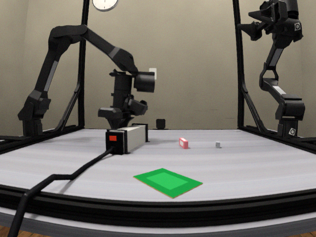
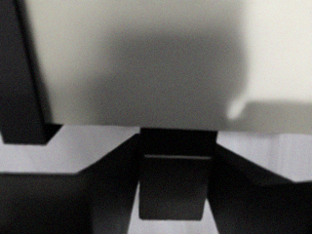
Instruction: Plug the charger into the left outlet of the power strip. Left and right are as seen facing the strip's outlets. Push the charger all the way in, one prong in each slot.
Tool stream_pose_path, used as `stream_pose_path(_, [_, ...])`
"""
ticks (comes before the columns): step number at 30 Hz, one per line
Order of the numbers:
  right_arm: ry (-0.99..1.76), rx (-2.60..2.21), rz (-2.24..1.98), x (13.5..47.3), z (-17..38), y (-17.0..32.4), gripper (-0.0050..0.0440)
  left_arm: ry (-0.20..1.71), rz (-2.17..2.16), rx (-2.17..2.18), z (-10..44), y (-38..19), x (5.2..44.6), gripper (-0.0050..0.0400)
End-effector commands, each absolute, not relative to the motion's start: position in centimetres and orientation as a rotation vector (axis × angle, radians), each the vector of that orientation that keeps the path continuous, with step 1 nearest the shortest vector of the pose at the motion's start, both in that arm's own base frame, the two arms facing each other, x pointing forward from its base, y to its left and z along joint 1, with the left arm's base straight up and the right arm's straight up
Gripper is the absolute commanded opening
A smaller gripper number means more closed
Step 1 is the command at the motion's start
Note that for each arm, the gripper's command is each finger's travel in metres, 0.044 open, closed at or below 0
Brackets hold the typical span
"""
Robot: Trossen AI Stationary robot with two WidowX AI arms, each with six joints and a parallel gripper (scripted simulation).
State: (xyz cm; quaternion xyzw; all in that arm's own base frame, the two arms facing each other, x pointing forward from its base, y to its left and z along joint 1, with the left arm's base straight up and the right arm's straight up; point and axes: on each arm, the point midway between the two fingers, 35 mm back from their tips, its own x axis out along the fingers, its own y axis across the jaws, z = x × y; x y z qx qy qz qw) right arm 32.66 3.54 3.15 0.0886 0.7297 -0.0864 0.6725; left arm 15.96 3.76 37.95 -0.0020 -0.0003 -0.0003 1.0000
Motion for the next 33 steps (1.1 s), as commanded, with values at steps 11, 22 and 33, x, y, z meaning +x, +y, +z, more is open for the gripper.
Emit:
stream_pose_path(11, [1.615, 0.204, -0.188, 33.3, 4.0, 3.6, -0.0050, -0.002, -0.001, 0.001, 38.2, 3.7, 16.0, 0.0400])
stream_pose_path(22, [1.615, 0.204, -0.188, 33.3, 4.0, 3.6, -0.0050, -0.002, -0.001, 0.001, 38.2, 3.7, 16.0, 0.0400])
stream_pose_path(33, [1.624, 0.203, -0.189, 33.1, 3.9, 3.6, 0.0048, -0.002, -0.001, 0.001, 38.2, 3.7, 16.0, 0.0400])
